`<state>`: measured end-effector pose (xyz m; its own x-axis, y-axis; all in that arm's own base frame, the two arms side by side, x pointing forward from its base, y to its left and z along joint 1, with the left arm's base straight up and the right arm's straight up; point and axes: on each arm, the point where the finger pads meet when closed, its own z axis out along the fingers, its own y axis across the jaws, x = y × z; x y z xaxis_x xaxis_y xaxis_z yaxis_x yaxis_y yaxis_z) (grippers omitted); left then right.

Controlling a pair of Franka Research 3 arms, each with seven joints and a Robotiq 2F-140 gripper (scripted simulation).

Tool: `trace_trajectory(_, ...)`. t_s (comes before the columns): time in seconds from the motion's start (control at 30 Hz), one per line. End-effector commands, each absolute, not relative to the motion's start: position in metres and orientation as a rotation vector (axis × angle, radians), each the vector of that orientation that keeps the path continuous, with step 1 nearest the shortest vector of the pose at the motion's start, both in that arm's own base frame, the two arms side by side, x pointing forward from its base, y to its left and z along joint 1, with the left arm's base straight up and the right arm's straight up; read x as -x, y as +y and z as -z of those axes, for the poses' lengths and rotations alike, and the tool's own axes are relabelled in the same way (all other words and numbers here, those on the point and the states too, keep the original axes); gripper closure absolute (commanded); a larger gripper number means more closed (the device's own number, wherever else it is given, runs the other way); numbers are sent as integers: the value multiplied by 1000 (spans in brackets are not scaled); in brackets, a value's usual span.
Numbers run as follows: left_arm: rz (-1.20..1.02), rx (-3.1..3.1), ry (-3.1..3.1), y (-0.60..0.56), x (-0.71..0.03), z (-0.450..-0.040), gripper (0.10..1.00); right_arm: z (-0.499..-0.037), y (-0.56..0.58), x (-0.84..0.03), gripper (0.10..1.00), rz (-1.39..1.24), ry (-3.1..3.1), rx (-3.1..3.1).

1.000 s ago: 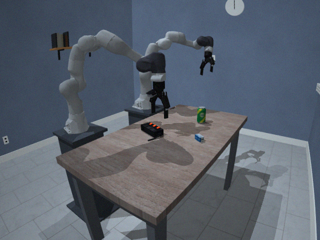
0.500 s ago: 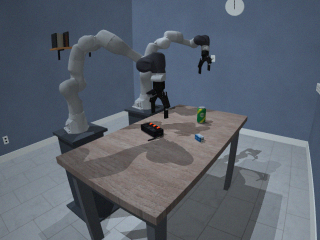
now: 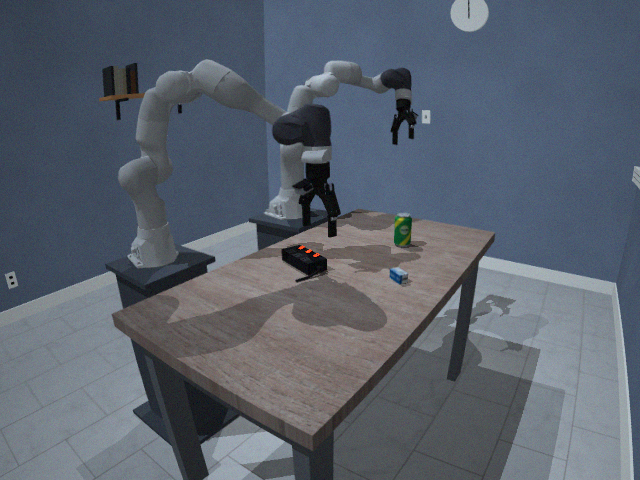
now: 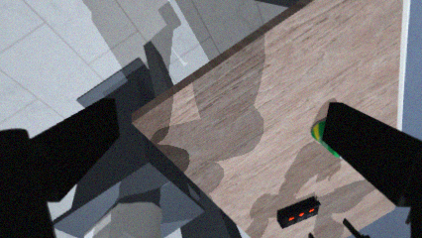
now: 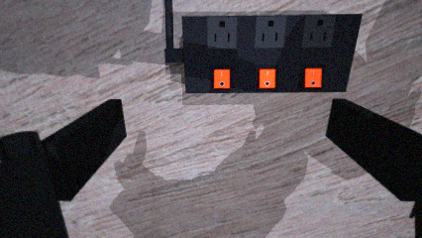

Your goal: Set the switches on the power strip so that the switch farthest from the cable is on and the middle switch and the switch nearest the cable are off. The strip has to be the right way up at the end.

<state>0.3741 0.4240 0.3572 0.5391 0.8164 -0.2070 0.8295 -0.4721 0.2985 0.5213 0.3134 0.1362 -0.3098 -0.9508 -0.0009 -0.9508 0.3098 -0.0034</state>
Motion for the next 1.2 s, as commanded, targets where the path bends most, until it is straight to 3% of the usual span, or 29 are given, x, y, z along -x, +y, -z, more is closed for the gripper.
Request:
trace_trajectory(0.0,13,-2479,1284,438,-360,-359,98,-135,314,-521,98,0,2537,1852)
trace_trajectory(1.17,-69,-2650,1267,515,-220,-378,98,-135,314,-521,98,0,2537,1852)
